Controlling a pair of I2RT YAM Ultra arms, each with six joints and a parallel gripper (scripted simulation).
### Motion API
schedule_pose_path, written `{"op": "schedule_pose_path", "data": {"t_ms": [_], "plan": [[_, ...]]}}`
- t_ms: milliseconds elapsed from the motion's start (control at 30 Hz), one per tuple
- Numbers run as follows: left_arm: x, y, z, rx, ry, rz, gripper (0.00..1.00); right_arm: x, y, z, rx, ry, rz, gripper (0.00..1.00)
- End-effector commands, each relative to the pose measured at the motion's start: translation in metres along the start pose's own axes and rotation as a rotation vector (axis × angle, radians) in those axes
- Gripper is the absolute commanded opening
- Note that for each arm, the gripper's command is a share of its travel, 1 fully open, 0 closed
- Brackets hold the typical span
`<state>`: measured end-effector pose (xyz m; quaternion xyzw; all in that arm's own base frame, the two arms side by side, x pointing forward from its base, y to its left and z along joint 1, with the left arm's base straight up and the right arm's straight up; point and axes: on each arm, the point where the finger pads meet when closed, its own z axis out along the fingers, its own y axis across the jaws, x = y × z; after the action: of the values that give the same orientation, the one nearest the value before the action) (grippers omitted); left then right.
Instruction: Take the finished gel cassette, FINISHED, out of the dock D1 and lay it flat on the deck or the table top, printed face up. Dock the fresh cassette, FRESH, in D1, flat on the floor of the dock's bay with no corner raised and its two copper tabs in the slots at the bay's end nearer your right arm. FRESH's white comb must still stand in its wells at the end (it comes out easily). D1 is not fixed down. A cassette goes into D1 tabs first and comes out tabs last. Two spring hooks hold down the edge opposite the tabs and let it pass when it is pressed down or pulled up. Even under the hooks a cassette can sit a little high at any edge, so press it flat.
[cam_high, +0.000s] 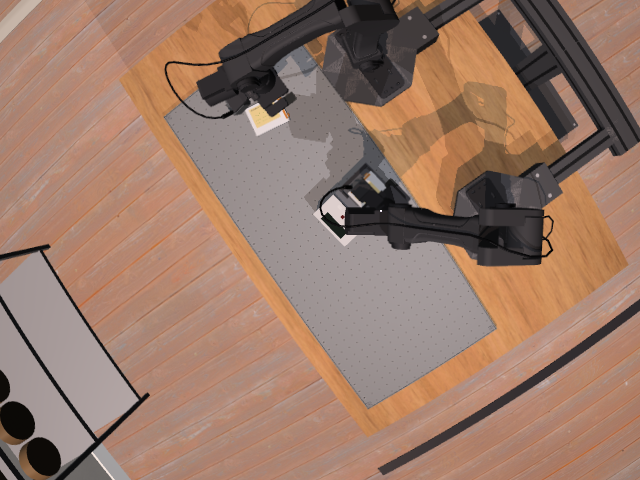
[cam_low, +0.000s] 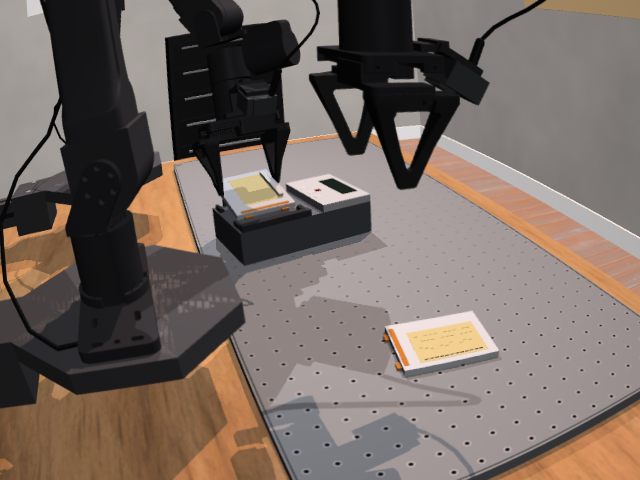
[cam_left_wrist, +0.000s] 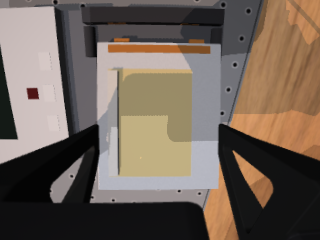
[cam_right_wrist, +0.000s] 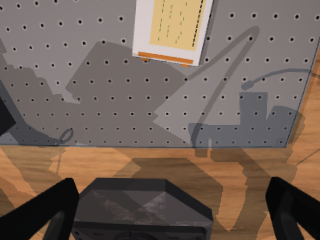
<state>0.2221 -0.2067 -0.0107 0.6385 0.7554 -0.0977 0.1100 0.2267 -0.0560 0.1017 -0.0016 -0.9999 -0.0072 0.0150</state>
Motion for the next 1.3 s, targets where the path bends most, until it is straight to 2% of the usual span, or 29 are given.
{"op": "schedule_pose_path", "data": {"t_ms": [0,1267], "plan": [[-0.0112,0.0018,-0.0089,-0.018,-0.042,0.011,0.0,-0.0057,-0.006,-0.0113,0.014,-0.029,0.009,1.0],[-0.0171,0.0091,-0.0136,-0.035,-0.057,0.009,0.0,-0.0057,-0.006,-0.0113,0.014,-0.029,0.009,1.0]]}}
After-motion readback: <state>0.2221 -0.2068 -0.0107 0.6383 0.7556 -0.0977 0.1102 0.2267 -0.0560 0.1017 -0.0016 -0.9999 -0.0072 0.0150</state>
